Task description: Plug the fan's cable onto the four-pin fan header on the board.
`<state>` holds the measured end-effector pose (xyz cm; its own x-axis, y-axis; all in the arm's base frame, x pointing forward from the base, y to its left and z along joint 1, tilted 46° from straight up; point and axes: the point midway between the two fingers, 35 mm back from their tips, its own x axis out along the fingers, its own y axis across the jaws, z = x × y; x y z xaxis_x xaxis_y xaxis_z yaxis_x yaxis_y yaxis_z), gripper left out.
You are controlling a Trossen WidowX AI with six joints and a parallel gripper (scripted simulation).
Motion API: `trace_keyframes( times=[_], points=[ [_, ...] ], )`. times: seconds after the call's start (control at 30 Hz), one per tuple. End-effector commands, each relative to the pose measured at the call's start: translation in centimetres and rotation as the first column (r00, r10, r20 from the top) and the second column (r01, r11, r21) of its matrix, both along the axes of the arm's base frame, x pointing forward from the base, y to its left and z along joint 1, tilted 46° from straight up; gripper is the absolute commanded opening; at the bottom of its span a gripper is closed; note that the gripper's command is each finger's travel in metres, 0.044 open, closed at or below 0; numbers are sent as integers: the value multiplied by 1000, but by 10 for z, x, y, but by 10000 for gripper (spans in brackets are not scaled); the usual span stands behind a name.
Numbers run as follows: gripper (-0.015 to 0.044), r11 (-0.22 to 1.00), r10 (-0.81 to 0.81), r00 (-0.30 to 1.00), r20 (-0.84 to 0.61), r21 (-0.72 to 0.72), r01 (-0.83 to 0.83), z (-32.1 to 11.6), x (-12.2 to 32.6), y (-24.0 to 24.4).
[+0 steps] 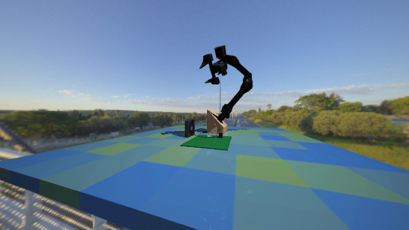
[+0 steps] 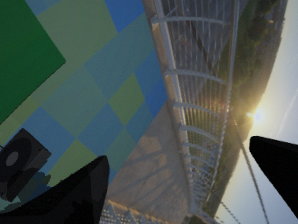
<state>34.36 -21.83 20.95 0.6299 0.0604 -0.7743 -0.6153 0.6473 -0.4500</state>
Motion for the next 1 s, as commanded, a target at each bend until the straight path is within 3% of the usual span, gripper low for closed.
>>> trace_keyframes(
  times=[0.0, 0.23, 0.43, 0.97],
  points=[
    [440, 974, 38, 984, -176, 228, 3, -46, -1, 61],
    [440, 873, 143, 850, -507, 469, 133, -99, -31, 160],
    [440, 810, 232, 593, -771, 491, 322, -124, -80, 231],
    [440, 807, 238, 556, -796, 481, 344, -142, -85, 255]
  ],
)
